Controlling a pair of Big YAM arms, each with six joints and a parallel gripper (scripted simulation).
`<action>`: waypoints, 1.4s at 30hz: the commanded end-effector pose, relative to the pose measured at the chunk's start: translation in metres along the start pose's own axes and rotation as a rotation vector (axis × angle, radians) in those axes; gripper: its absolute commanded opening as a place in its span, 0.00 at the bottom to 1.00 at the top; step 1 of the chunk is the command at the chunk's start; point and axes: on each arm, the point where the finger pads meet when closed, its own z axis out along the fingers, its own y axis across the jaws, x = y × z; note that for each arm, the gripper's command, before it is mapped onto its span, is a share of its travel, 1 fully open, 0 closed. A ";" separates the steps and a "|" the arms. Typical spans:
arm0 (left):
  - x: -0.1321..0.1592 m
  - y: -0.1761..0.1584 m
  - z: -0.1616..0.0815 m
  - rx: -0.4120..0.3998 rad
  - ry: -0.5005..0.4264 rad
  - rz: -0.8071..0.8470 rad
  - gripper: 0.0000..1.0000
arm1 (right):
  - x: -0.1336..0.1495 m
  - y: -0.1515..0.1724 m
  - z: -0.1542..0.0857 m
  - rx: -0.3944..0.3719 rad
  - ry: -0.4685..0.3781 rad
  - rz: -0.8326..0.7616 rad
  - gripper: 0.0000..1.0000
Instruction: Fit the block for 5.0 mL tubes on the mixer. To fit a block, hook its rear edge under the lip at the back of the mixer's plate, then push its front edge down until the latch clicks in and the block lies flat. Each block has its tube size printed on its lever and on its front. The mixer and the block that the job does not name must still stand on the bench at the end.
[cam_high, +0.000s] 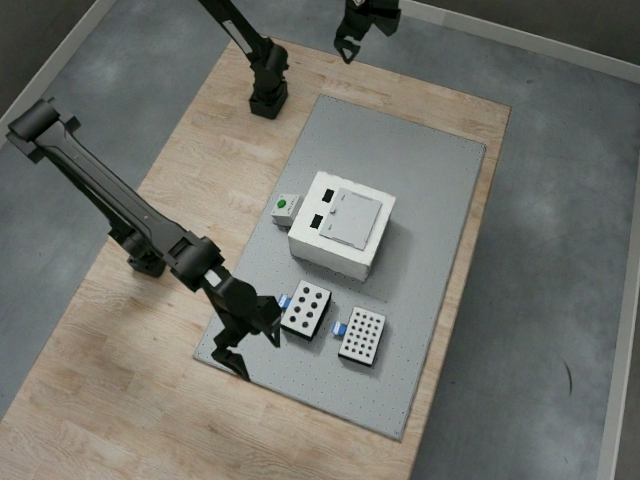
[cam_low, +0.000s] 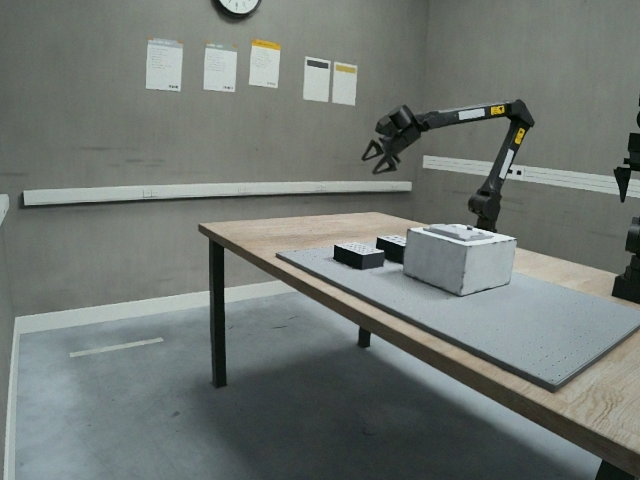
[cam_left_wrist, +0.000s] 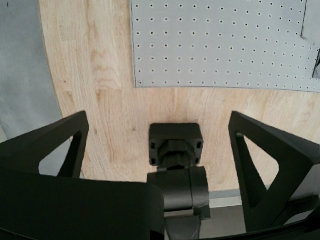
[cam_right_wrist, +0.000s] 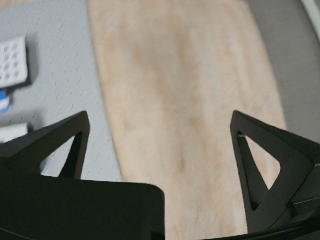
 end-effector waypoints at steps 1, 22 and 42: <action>-0.015 -0.001 -0.016 -0.006 -0.049 0.013 1.00 | -0.026 0.003 -0.031 -0.032 -0.023 0.017 1.00; -0.020 0.000 -0.025 -0.010 -0.069 0.001 1.00 | 0.014 0.040 -0.099 -0.258 0.237 -0.010 1.00; -0.020 0.000 -0.028 -0.013 -0.078 0.002 1.00 | 0.069 0.068 -0.162 -0.445 0.557 -0.049 1.00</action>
